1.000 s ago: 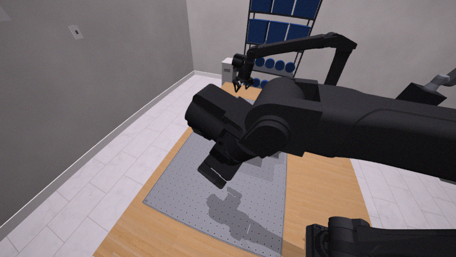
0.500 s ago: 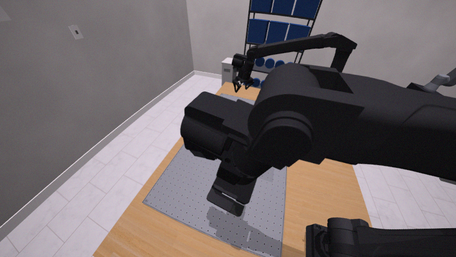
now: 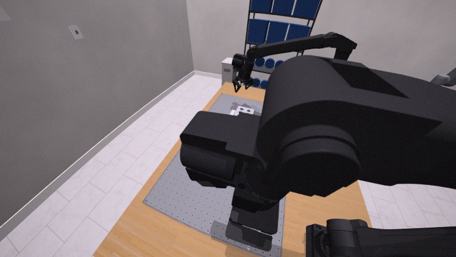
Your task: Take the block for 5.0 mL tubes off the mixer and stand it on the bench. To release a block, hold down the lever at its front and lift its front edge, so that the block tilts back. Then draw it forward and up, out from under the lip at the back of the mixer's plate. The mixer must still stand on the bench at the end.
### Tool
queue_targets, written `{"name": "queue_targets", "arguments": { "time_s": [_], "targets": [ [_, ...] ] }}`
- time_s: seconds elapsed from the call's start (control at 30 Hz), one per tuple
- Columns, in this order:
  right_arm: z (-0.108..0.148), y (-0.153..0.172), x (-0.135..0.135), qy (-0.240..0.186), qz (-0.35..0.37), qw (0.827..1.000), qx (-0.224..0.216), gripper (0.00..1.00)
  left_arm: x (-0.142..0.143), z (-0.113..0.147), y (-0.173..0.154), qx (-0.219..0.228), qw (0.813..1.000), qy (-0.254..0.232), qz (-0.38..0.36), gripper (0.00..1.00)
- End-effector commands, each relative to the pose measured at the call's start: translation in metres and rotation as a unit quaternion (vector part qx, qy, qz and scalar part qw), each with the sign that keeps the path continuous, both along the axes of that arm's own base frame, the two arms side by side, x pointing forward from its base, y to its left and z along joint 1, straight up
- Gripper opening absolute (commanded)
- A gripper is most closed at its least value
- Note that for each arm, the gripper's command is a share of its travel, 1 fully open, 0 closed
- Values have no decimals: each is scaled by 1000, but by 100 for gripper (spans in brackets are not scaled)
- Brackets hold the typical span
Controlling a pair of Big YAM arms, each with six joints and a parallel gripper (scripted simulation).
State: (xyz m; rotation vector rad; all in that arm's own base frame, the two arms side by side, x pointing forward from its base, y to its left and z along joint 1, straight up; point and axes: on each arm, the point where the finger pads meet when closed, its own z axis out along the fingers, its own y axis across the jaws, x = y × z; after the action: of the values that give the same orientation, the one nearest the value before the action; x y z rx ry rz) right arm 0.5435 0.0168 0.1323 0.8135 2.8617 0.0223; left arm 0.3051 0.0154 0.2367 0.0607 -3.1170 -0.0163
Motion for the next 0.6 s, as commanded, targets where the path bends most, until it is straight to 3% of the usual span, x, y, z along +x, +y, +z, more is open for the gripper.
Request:
{"name": "queue_targets", "arguments": {
  "time_s": [0.0,0.57],
  "targets": [
    [7,1,1,-11,-1,1000,-1,100,4,28,7,2,1000,-29,9,100],
    [7,1,1,-11,-2,1000,-1,100,-16,15,15,-5,999,-28,-13,100]
  ]
}}
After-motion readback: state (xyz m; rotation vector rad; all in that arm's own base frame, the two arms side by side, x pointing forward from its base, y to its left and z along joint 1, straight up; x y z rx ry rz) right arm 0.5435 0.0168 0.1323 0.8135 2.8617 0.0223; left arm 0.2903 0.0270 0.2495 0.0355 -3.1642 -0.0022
